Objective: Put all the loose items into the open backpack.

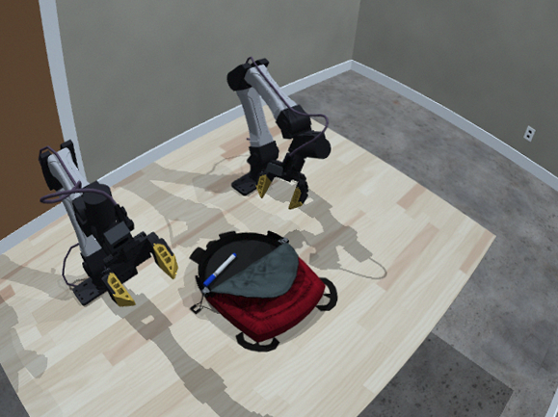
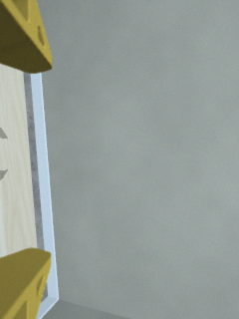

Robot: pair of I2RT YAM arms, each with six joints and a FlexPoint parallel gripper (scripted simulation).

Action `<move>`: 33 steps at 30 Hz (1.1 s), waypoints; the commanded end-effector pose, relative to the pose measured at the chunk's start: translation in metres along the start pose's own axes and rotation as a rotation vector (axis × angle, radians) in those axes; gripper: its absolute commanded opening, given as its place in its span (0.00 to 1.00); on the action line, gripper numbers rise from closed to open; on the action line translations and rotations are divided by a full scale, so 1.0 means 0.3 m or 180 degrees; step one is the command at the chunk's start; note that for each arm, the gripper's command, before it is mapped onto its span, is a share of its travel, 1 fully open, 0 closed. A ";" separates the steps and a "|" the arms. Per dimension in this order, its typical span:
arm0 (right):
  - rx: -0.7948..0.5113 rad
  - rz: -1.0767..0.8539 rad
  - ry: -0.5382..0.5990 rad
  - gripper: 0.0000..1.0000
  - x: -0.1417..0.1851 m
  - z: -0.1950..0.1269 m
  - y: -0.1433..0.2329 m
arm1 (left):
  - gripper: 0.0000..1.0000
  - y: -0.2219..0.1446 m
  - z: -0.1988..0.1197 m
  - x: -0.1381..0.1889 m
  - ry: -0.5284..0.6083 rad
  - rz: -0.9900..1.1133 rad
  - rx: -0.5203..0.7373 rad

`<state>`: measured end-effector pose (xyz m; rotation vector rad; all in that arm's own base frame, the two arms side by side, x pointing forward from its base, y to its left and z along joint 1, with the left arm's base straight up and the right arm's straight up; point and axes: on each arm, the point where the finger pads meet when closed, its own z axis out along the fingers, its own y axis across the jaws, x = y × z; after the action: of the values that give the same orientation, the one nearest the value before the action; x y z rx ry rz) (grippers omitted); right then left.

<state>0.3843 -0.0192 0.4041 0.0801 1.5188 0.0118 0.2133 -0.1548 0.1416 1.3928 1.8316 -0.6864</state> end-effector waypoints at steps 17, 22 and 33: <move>-0.0015 -0.0010 -0.0047 0.90 -0.022 -0.001 -0.001 | 0.90 0.105 -0.286 -0.005 -0.0278 -0.0025 -0.0448; -0.0015 -0.0010 -0.0047 0.90 -0.022 -0.001 -0.001 | 0.90 0.181 -0.348 -0.049 -0.0483 -0.0246 -0.0956; -0.0016 -0.0010 -0.0052 0.90 -0.023 -0.001 -0.001 | 0.90 0.298 -0.456 -0.150 -0.0744 -0.0492 -0.1705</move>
<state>0.3842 -0.0192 0.4048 0.0799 1.5160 0.0118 0.2567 -0.0587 0.2412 0.9377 1.7834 -0.4649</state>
